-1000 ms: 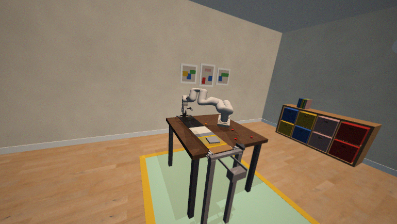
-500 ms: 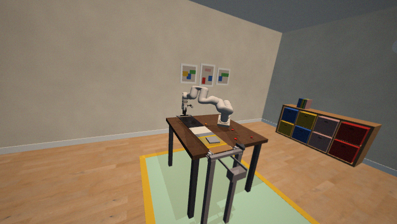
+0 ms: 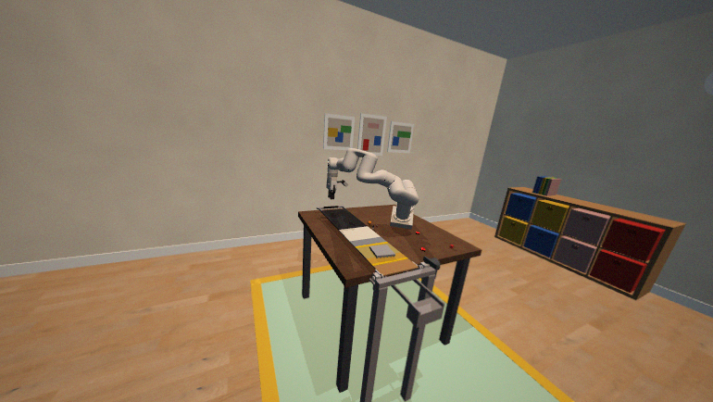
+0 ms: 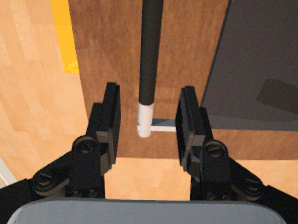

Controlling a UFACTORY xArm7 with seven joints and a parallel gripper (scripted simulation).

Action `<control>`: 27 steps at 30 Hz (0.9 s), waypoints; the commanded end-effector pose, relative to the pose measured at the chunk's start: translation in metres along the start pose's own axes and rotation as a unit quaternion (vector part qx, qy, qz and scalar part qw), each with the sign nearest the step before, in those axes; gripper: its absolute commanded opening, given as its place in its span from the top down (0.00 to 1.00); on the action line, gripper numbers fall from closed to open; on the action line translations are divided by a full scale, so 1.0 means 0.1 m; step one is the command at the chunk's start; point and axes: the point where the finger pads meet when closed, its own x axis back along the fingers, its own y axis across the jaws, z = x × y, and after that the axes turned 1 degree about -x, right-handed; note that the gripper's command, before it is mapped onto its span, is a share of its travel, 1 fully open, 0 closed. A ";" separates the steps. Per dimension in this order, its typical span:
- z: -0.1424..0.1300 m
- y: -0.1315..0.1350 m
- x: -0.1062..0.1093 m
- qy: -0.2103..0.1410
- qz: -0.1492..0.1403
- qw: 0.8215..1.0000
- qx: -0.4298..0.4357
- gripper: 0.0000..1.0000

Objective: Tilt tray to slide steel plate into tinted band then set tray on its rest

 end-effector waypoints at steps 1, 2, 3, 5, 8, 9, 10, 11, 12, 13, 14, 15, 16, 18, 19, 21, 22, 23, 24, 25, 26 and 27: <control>0.00 -0.01 0.15 -0.001 0.002 1.000 0.000 0.60; 0.00 -0.01 0.15 -0.001 0.002 1.000 0.000 0.60; 0.00 -0.01 0.17 -0.001 0.002 1.000 0.000 0.60; 0.00 -0.01 0.19 -0.001 0.002 1.000 0.000 0.60; 0.00 -0.01 0.21 -0.001 0.002 1.000 0.000 0.60; 0.00 -0.01 0.21 -0.001 0.002 1.000 0.000 0.60; 0.00 -0.01 0.21 -0.001 0.002 1.000 0.000 0.60; 0.00 -0.01 0.21 -0.001 0.002 1.000 0.000 0.60; 0.00 -0.01 0.21 -0.001 0.002 1.000 0.000 0.00; 0.00 -0.01 0.21 -0.001 0.002 1.000 0.000 0.00; 0.00 -0.01 0.21 -0.001 0.002 1.000 0.000 0.00; 0.00 -0.01 0.21 -0.001 0.002 1.000 0.000 0.00; 0.00 -0.01 0.21 -0.001 0.002 1.000 0.000 0.00; 0.00 -0.01 0.21 -0.001 0.002 1.000 0.000 0.00; 0.00 -0.01 0.21 -0.001 0.002 1.000 0.000 0.00; 0.00 -0.01 0.21 -0.001 0.002 1.000 0.000 0.00; 0.00 -0.01 0.21 -0.001 0.002 1.000 0.000 0.00; 0.00 -0.01 0.21 -0.001 0.002 1.000 0.000 0.00; 0.00 -0.01 0.21 -0.001 0.002 1.000 0.000 0.00; 0.00 -0.01 0.21 -0.001 0.002 1.000 0.000 0.00; 0.00 -0.01 0.21 -0.001 0.002 1.000 0.000 0.00; 0.00 -0.01 0.21 -0.001 0.002 1.000 0.000 0.00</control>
